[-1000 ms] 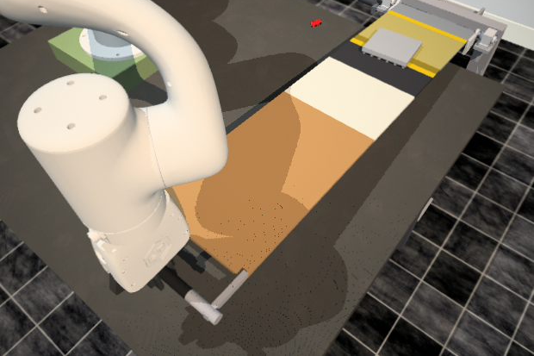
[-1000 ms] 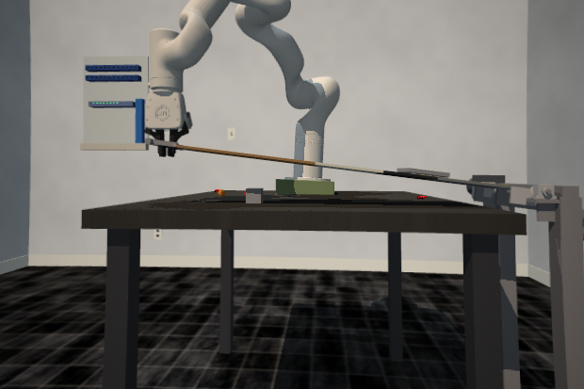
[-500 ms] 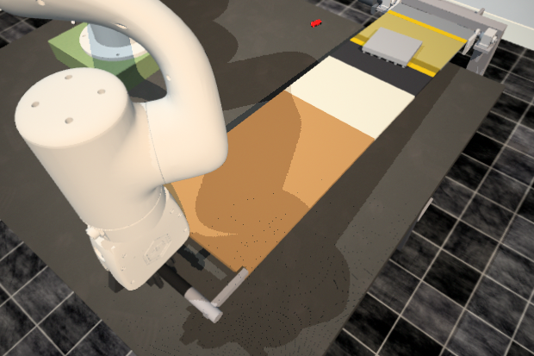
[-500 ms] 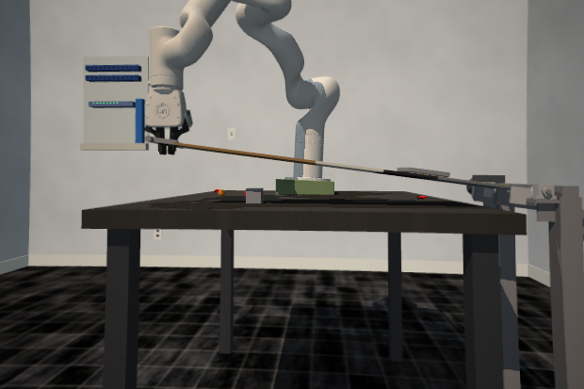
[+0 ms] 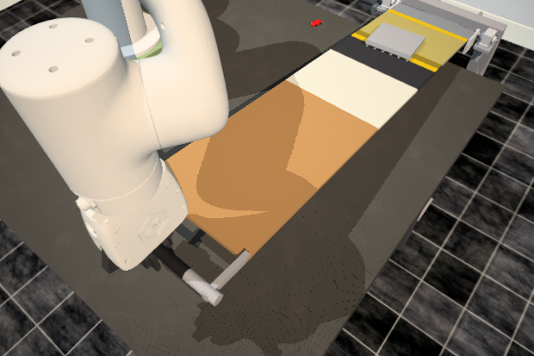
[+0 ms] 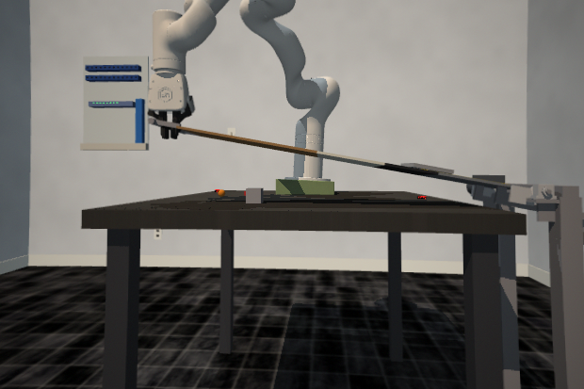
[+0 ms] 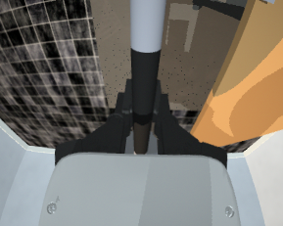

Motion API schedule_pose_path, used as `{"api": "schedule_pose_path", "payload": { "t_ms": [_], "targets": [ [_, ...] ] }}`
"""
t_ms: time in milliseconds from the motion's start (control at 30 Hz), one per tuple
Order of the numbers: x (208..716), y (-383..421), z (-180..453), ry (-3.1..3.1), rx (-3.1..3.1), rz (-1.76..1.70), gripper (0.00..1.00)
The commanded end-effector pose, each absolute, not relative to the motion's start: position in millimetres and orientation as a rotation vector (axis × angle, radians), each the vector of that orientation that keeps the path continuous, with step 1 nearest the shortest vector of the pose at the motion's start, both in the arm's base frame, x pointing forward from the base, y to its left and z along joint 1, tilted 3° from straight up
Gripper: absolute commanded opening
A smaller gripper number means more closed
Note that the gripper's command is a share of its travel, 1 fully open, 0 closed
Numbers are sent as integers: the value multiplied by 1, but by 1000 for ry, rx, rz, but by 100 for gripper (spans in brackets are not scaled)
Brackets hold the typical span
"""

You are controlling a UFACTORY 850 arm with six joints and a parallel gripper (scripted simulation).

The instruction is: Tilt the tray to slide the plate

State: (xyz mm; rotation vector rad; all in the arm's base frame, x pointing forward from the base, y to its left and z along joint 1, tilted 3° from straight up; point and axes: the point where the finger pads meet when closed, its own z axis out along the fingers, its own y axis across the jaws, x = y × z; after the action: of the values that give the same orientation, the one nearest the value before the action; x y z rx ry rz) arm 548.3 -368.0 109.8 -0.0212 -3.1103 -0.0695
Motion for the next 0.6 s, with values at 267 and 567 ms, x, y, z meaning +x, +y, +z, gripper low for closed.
{"api": "schedule_pose_path", "payload": {
  "t_ms": [267,567],
  "targets": [
    [548,-374,67,-3112,-22,-67,0],
    [548,-374,72,-3112,-22,-67,0]
  ]
}}
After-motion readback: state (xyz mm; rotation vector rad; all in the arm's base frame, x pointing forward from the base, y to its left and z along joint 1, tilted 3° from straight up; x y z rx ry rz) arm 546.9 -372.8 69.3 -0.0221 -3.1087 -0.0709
